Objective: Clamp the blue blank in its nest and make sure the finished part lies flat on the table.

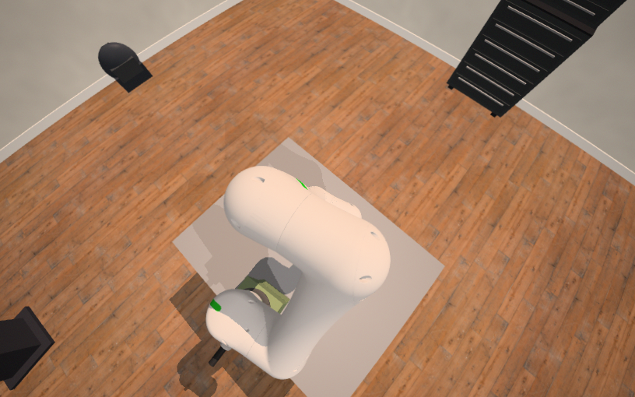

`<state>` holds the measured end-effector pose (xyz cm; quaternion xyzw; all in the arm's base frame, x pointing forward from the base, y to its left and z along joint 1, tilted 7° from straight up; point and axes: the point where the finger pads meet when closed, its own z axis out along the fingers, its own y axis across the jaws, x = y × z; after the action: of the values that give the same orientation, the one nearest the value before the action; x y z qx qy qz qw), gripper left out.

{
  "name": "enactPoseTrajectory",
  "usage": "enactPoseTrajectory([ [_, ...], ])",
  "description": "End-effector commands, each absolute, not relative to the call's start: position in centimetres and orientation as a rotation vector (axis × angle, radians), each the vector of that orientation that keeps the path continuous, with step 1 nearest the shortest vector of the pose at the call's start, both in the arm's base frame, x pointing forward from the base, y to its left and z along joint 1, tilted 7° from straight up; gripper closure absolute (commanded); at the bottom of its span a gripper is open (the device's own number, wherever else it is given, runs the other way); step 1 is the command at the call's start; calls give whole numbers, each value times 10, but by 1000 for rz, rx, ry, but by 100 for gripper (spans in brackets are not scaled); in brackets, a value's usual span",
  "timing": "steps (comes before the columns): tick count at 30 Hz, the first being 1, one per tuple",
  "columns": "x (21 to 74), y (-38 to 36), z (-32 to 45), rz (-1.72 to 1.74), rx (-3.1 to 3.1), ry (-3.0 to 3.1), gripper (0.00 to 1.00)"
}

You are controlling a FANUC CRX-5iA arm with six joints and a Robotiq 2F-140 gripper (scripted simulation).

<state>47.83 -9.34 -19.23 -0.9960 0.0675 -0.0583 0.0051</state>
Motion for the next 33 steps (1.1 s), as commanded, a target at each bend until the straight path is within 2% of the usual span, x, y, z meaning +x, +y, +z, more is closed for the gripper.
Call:
enactPoseTrajectory([
  [1,478,-93,-192,-183,-3119,211,100],
  [2,478,-93,-192,-183,-3119,211,100],
  [3,478,-93,-192,-183,-3119,211,72],
  [9,477,-93,-177,-183,-3119,211,72],
  [19,465,-94,-78,-183,-3119,211,72],
  [33,461,-117,-74,-183,-3119,211,72],
])
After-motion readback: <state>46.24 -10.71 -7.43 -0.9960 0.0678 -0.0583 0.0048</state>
